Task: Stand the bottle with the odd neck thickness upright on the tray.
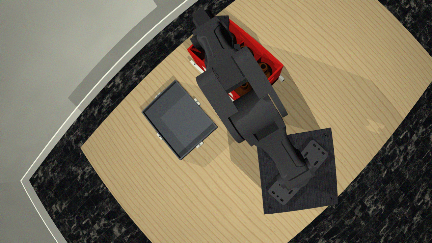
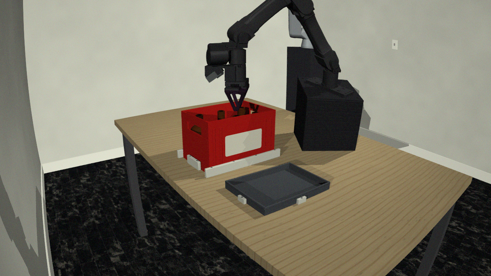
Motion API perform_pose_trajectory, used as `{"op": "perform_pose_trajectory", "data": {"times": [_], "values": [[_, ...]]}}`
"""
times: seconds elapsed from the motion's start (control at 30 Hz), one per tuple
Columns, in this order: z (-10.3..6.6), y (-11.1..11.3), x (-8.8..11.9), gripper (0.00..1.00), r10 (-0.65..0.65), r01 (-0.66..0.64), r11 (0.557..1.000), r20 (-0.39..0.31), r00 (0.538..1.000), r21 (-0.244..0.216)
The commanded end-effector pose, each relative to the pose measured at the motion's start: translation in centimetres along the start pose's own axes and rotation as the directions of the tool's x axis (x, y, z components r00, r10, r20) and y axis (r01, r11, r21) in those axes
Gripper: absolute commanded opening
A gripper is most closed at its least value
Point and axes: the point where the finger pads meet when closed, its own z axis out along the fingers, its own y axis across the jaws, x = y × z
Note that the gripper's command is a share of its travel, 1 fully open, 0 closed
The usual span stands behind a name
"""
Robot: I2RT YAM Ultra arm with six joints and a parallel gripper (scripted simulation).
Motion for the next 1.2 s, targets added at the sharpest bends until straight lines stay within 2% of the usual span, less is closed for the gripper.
{"op": "perform_pose_trajectory", "data": {"times": [0.0,0.17,0.27,0.4,0.43,1.17], "values": [[0.9,-0.2,0.1,0.61,0.003,-0.003,1.000,0.003,1.000,0.011],[0.1,0.5,-0.7,0.61,-0.005,0.005,1.000,0.035,0.999,-0.008],[0.6,0.2,-0.5,0.61,0.001,-0.001,1.000,0.023,1.000,0.000],[0.4,0.2,-0.5,0.61,-0.001,0.001,1.000,0.027,1.000,-0.003],[-0.1,0.4,-0.7,0.61,-0.003,0.004,1.000,0.039,0.999,-0.010],[0.0,0.3,-0.5,0.61,-0.003,0.003,1.000,0.035,0.999,-0.007]]}}
